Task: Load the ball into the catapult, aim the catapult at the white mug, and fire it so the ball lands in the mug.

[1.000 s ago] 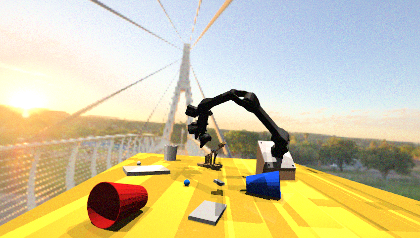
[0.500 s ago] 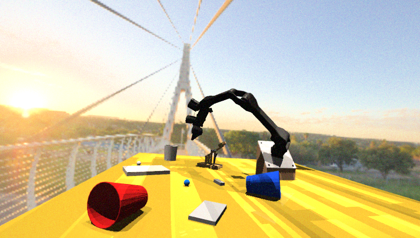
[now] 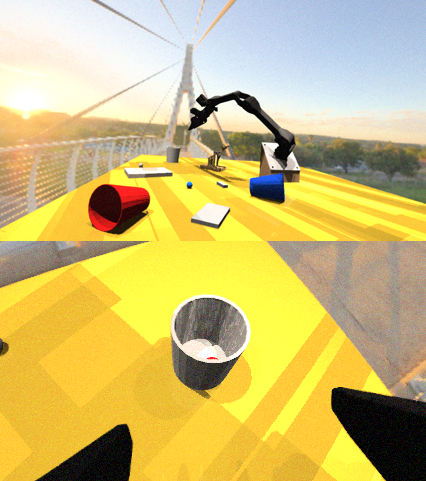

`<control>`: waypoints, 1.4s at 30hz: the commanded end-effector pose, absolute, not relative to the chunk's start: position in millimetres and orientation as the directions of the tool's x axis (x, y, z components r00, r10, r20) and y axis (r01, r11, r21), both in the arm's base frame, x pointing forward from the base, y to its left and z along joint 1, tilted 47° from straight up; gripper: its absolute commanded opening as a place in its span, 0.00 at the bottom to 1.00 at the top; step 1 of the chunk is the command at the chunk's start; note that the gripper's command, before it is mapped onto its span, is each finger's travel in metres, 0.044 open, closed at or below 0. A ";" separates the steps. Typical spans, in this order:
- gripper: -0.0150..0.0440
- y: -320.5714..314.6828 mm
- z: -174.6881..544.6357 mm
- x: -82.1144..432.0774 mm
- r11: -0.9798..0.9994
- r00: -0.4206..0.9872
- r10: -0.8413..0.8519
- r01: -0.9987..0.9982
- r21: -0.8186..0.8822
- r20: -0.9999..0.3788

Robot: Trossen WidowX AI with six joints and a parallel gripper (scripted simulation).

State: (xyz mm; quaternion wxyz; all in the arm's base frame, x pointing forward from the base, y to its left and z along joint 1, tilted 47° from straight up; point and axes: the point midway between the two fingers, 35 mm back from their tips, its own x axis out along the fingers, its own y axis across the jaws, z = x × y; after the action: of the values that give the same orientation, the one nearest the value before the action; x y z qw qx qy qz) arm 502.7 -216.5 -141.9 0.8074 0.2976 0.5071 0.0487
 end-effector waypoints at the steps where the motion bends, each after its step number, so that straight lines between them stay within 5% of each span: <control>1: 1.00 -231.2 -142.5 504.6 0.765 0.535 0.382 0.275 0.583 -0.754; 42: 1.00 -248.3 -145.6 511.1 0.728 0.575 0.373 0.305 0.614 -0.728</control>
State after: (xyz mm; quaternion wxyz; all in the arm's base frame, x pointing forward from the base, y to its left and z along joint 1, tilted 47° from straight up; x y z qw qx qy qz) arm 511.0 -248.4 -145.5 0.8073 0.3681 0.4607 0.0212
